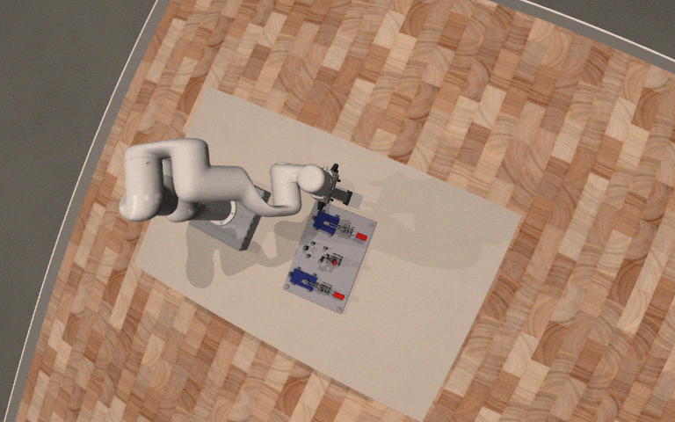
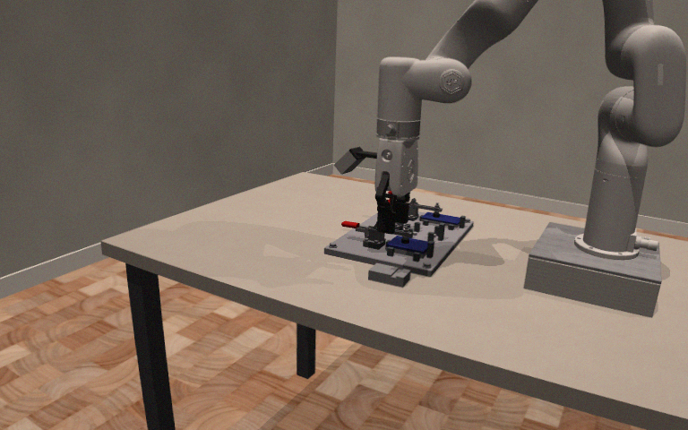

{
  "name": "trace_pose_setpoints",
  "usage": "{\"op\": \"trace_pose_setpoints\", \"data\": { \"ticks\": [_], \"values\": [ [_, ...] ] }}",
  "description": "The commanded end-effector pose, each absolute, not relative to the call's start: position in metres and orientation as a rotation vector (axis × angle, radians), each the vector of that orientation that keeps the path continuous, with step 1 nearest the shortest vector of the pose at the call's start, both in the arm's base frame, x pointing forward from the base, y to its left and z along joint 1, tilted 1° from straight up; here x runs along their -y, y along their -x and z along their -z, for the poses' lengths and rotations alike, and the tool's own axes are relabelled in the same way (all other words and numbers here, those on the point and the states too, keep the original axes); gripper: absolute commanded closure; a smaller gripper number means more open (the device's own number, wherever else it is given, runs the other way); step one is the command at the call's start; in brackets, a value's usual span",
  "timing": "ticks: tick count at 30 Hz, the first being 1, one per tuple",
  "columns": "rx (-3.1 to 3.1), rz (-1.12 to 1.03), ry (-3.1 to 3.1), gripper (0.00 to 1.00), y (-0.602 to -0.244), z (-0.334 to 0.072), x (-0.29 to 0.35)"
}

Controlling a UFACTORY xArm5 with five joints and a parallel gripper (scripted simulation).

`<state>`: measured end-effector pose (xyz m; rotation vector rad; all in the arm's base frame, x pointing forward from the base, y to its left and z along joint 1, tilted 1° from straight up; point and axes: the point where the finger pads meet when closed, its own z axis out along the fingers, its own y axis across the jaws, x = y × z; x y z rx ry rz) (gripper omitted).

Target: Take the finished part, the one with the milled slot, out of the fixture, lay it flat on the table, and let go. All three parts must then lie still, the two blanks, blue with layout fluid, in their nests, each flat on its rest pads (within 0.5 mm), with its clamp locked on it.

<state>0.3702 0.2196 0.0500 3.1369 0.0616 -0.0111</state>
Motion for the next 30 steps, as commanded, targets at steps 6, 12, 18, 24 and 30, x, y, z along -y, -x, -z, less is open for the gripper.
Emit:
{"op": "trace_pose_setpoints", "data": {
  "ticks": [6, 12, 18, 24, 30],
  "values": [
    [-0.062, 0.006, -3.139, 0.31, -0.371, -0.052, -0.220],
    [-0.062, 0.006, -3.139, 0.31, -0.371, -0.055, -0.220],
    [-0.062, 0.006, -3.139, 0.31, -0.371, -0.068, -0.221],
    [-0.062, 0.006, -3.139, 0.31, -0.371, -0.088, -0.221],
    [-0.062, 0.006, -3.139, 0.31, -0.371, -0.103, -0.221]
  ]
}}
